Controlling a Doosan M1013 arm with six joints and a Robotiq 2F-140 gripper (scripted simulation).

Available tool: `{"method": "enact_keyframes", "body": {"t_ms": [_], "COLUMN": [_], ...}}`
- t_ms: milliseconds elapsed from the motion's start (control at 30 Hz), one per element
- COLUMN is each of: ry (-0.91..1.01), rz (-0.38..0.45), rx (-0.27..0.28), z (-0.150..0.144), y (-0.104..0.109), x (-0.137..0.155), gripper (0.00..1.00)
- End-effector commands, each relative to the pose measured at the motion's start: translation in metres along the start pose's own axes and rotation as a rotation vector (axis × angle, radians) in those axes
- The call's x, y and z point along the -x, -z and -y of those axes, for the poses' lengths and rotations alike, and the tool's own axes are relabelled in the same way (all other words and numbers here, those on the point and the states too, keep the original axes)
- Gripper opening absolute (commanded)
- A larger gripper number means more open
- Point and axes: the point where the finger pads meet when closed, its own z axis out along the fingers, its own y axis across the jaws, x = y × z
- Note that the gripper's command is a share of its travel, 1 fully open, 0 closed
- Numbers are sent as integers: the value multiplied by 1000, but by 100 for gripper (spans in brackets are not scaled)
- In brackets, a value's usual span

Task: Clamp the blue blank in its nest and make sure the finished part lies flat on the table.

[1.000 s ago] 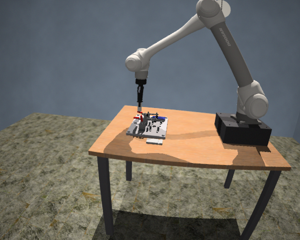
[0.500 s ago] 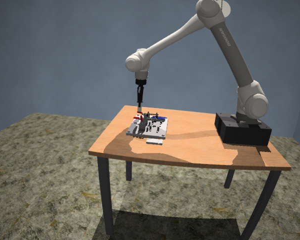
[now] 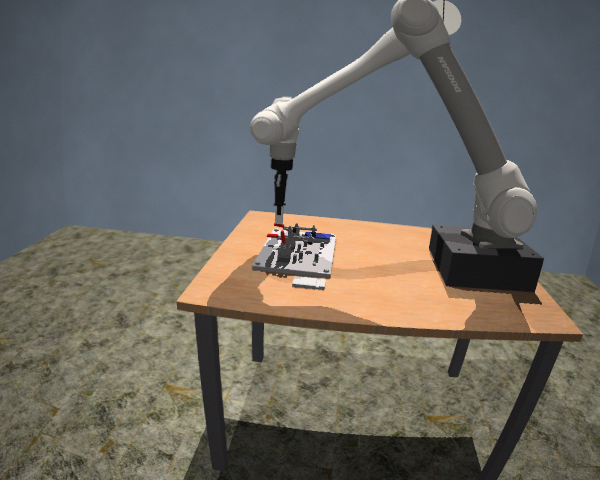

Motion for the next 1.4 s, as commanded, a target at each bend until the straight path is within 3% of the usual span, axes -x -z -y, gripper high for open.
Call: {"method": "enact_keyframes", "body": {"t_ms": [0, 1367], "ry": [0, 0], "rz": [0, 0], "rx": [0, 0], "z": [0, 0], "y": [0, -4], "x": [0, 0], "gripper": [0, 0]}}
